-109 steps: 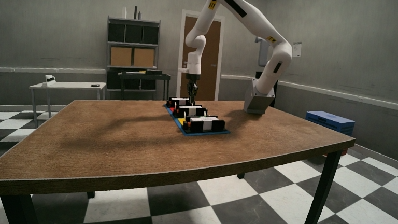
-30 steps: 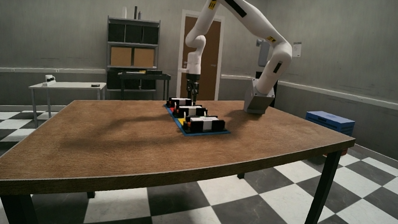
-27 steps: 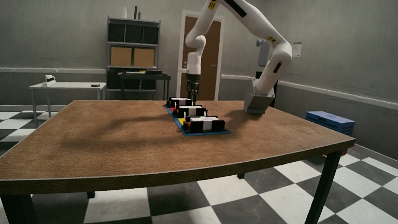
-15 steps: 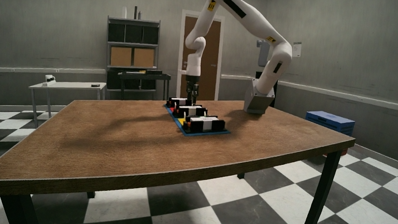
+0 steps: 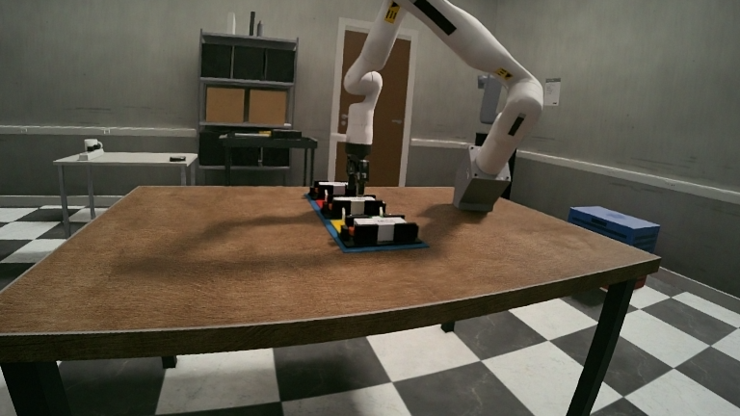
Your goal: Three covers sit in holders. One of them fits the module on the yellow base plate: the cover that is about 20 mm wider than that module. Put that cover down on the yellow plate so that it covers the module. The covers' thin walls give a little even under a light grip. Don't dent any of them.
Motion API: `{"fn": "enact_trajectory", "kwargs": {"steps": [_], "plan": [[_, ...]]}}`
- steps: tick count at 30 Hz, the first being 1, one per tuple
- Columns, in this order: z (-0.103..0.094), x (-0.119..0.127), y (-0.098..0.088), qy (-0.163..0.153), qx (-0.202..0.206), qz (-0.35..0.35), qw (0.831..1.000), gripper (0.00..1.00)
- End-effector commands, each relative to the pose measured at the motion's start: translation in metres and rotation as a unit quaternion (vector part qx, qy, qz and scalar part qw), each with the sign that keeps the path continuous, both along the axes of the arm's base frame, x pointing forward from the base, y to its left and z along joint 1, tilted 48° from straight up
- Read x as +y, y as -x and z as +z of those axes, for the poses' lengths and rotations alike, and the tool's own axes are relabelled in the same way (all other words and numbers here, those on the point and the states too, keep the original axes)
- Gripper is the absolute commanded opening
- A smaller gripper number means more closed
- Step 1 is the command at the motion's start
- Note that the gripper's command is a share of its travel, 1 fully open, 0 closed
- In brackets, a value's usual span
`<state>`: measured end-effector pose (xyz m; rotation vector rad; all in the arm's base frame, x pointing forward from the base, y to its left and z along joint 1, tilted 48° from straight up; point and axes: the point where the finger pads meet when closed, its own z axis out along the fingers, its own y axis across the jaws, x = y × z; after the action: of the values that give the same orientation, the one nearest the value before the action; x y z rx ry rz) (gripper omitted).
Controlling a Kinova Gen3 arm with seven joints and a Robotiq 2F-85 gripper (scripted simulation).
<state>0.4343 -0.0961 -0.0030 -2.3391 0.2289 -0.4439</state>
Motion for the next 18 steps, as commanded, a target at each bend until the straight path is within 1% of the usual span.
{"fn": "enact_trajectory", "kwargs": {"steps": [1, 18], "plan": [[-0.0003, -0.0004, -0.0004, 0.001, 0.000, -0.001, 1.000, 1.00], [-0.0070, 0.0059, -0.0042, 0.001, 0.000, -0.001, 1.000, 1.00]]}}
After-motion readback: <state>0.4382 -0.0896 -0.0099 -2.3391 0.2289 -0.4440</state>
